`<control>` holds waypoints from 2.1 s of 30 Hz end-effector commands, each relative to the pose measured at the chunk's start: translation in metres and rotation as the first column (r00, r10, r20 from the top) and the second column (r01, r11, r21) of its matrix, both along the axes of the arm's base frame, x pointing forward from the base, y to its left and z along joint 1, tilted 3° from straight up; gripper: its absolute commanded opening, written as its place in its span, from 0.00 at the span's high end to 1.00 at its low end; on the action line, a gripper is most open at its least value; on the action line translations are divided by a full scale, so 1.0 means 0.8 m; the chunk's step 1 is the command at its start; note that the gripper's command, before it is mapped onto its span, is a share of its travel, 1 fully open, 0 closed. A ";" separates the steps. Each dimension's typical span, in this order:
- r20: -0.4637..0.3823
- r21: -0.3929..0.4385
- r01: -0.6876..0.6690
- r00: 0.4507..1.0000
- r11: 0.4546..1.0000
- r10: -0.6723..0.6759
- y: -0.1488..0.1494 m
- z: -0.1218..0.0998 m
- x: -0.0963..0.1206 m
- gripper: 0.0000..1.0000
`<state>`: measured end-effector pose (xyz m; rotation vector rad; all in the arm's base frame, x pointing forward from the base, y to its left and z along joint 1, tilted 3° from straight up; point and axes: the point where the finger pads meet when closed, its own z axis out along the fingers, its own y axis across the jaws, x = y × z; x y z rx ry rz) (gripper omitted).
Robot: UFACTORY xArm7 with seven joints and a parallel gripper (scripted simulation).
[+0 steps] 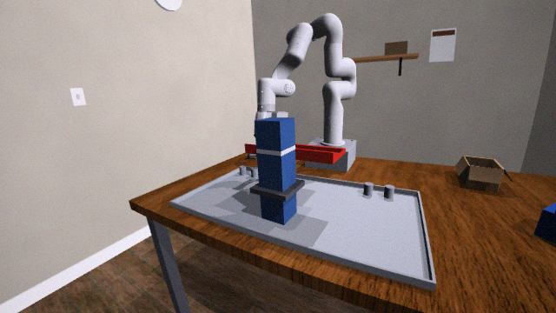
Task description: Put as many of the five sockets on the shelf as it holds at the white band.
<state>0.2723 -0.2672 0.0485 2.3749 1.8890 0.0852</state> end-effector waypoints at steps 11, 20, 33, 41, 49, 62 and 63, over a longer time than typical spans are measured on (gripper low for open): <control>-0.055 0.070 -0.004 0.998 0.998 0.008 -0.010 -0.035 0.020 0.39; -0.055 0.070 -0.004 0.998 0.998 0.008 -0.010 -0.035 0.020 0.39; -0.055 0.070 -0.004 0.998 0.998 0.008 -0.010 -0.053 0.021 0.39; -0.055 0.070 -0.004 0.998 0.998 0.008 -0.010 -0.072 0.022 0.39; -0.055 0.070 -0.004 0.998 0.998 0.008 -0.010 -0.074 0.022 0.39; -0.055 0.070 -0.004 0.998 0.998 0.008 -0.010 -0.107 0.024 0.39; -0.055 0.070 -0.004 0.998 0.998 0.008 -0.010 -0.109 0.024 0.39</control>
